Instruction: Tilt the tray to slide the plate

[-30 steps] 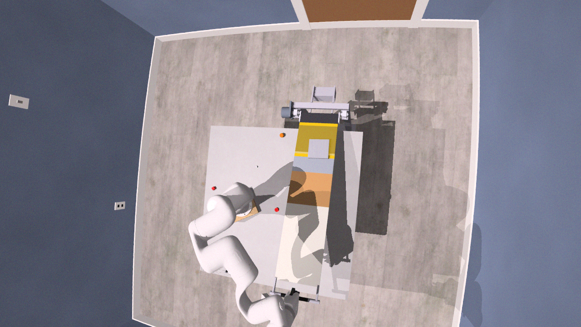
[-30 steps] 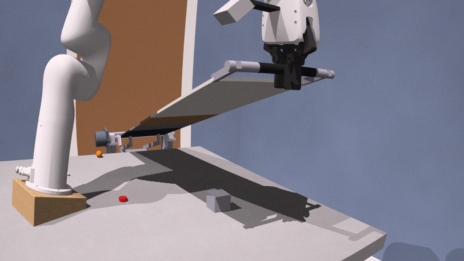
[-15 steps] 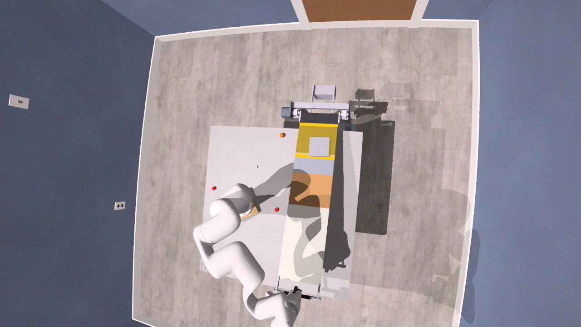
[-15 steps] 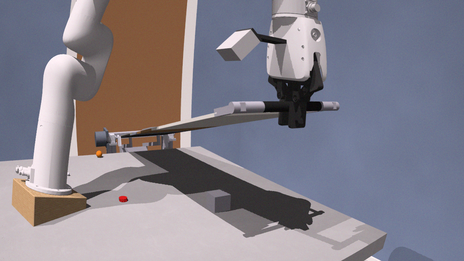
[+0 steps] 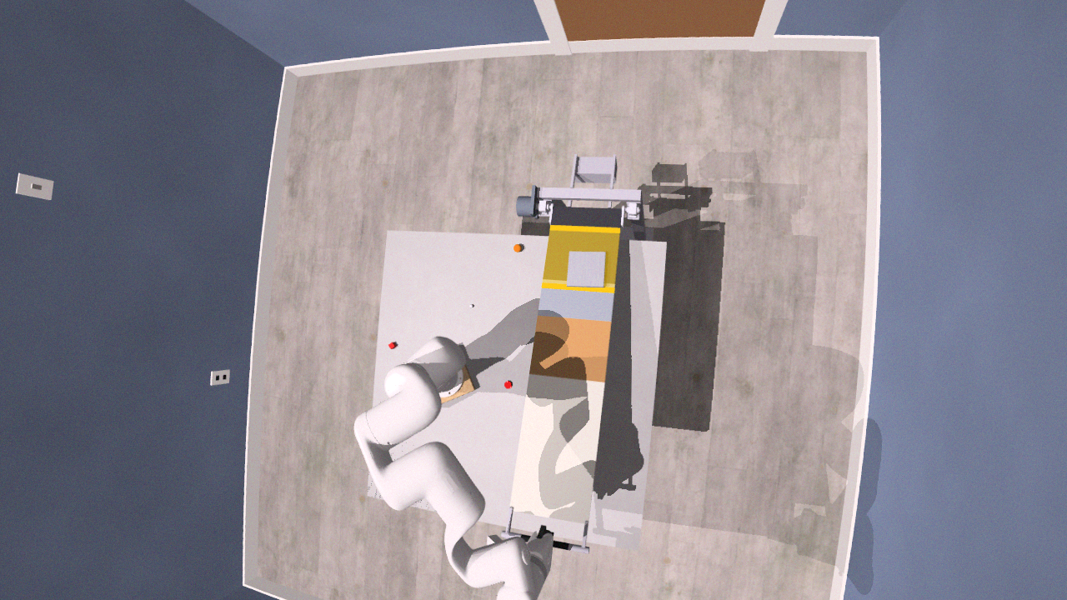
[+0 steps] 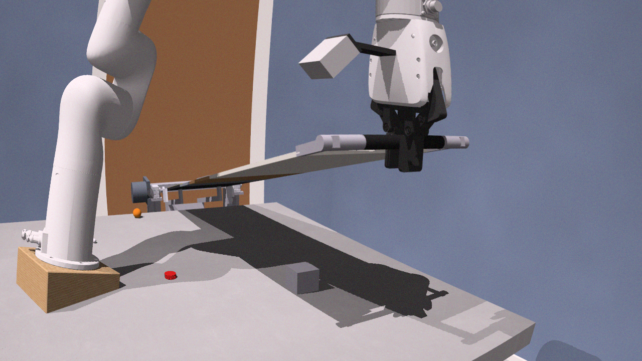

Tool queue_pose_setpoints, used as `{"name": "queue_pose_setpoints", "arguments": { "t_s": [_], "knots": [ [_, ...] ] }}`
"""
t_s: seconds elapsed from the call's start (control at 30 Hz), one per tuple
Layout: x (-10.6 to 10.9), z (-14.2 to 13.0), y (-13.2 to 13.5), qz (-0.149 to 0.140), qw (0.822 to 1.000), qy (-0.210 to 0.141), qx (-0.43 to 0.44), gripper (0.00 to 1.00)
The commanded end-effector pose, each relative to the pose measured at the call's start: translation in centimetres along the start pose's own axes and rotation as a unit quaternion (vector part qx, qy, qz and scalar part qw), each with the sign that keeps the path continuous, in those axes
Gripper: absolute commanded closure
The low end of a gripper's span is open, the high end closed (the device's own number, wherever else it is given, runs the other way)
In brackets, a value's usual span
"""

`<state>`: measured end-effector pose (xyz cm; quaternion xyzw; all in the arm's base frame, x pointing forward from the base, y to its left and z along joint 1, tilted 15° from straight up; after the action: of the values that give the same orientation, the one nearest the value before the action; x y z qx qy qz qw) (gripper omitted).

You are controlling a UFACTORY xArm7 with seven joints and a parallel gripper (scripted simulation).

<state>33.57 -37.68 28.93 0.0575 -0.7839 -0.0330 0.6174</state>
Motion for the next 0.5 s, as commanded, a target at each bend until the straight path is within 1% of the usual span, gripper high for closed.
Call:
{"name": "queue_pose_setpoints", "arguments": {
  "t_s": [0.0, 0.37, 0.4, 0.43, 0.47],
  "knots": [
    [0.5, 0.0, -0.1, 0.003, 1.0, -0.002, 0.0, 1.0],
    [0.6, -0.1, 0.0, 0.003, 1.0, -0.002, 0.0, 1.0],
    [1.4, -0.1, 0.2, 0.003, 1.0, -0.002, 0.0, 1.0],
    [2.7, -0.1, 0.6, 0.003, 1.0, -0.002, 0.0, 1.0],
    [4.5, -0.1, 1.1, 0.003, 1.0, -0.002, 0.0, 1.0]
  ]
}}
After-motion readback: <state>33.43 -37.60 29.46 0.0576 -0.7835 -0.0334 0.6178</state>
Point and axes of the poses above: the point where the finger pads meet when closed, its own x axis back along the fingers, its own y axis across the jaws, z = x × y, the point moved 4 cm from there along x, back along the fingers, and after that the axes turned 2 degrees about x, right-handed, at the moved point
